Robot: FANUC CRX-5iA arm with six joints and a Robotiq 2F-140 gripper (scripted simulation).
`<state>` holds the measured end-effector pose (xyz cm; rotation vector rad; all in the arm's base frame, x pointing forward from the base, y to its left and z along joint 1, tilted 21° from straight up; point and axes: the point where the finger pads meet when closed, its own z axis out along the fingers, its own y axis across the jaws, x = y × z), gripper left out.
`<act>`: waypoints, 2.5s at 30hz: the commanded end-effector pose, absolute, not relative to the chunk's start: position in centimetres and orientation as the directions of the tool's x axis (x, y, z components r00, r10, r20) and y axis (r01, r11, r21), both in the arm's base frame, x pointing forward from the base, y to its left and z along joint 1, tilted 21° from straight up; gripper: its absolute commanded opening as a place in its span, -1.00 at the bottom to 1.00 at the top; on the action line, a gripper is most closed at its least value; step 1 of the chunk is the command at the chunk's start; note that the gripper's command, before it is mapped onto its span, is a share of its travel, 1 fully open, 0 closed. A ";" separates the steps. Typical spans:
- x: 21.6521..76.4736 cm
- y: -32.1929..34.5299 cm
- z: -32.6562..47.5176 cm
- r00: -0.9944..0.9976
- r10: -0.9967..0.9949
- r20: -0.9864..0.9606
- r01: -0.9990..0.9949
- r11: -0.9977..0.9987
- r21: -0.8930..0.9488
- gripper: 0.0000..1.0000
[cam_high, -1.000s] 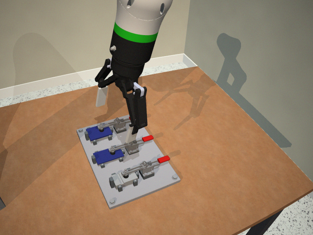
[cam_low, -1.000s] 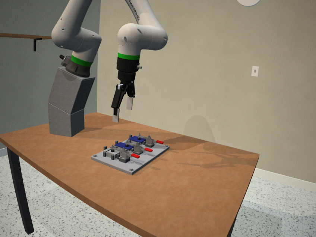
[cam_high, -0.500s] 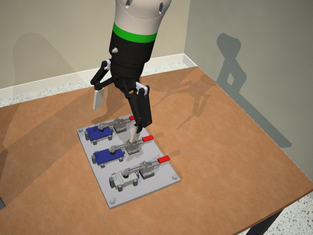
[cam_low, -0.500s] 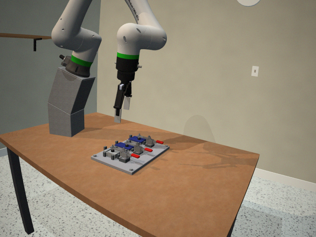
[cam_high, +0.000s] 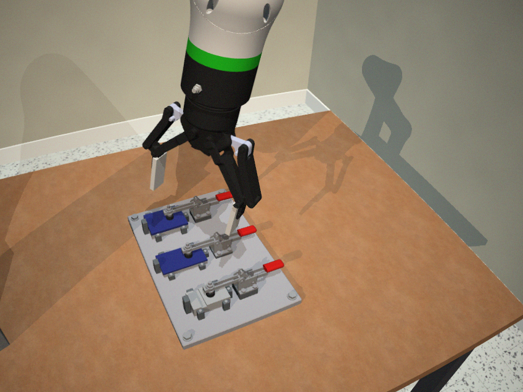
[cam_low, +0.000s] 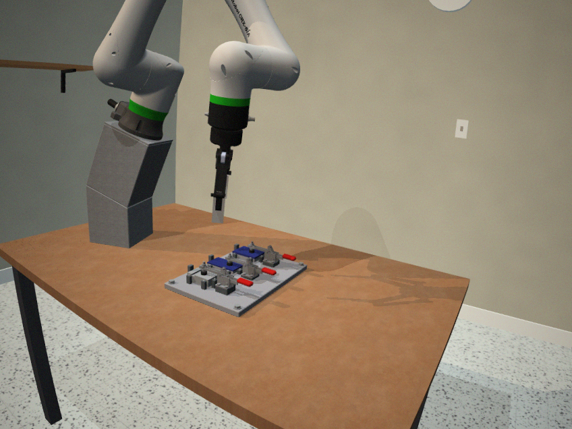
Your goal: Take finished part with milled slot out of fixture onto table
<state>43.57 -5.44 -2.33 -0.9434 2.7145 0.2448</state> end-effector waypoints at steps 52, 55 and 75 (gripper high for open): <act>43.5 -7.5 -2.5 -0.033 -0.974 -0.224 -0.970 0.085 -0.226 1.00; 43.5 -7.5 -2.5 -0.033 -0.974 -0.224 -0.970 0.085 -0.226 1.00; 43.5 -8.2 -2.5 0.252 -0.959 -0.130 -0.933 -0.205 -0.297 1.00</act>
